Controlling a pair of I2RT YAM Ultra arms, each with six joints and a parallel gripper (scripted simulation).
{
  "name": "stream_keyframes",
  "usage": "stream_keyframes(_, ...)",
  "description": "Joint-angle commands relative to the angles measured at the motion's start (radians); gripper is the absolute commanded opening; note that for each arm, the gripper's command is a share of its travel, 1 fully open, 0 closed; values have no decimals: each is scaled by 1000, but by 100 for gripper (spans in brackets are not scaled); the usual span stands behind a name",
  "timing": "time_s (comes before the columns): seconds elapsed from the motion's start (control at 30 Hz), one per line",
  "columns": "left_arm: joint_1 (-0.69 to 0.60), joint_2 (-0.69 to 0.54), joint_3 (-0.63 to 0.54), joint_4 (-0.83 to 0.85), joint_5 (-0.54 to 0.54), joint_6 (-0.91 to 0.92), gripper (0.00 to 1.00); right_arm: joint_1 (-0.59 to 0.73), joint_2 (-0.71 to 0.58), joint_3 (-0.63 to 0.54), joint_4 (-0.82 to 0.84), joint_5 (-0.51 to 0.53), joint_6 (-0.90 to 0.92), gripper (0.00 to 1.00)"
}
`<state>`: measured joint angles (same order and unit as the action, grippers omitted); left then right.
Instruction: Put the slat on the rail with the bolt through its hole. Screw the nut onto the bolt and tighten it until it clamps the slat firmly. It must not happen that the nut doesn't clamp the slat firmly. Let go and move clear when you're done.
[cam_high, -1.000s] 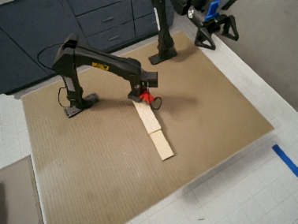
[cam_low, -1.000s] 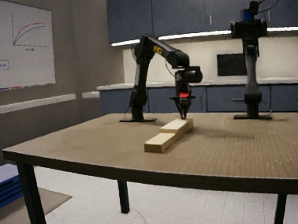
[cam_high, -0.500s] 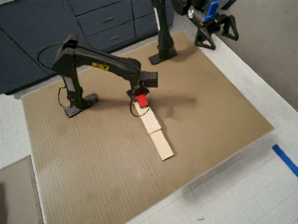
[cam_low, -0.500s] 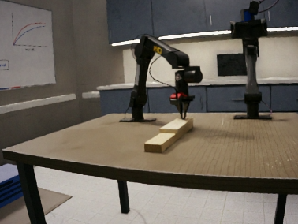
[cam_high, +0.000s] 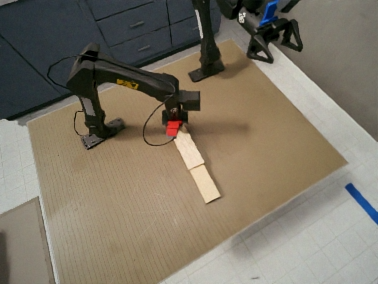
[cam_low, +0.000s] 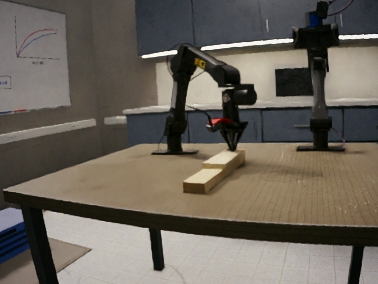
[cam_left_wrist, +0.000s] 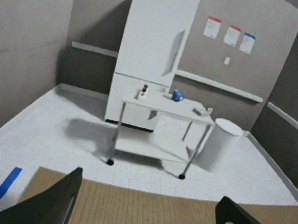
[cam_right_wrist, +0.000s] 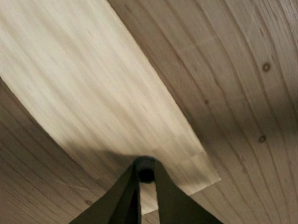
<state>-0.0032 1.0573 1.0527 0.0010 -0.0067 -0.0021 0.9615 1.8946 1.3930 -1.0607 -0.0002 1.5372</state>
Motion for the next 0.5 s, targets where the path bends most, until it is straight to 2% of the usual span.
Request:
stream_keyframes(0.0,0,-2,5,5,0,0,100,-3,0,13,-6,0,72,11)
stream_keyframes(0.07,0,-2,5,5,0,0,100,0,-5,6,0,0,-15,11)
stream_keyframes(0.2,0,-2,5,5,0,0,100,0,-7,4,1,0,-26,11)
stream_keyframes(0.27,0,-2,5,5,0,0,100,0,-6,4,1,0,-18,34)
stream_keyframes(0.47,0,-2,5,5,0,0,100,0,-6,4,1,0,-18,34)
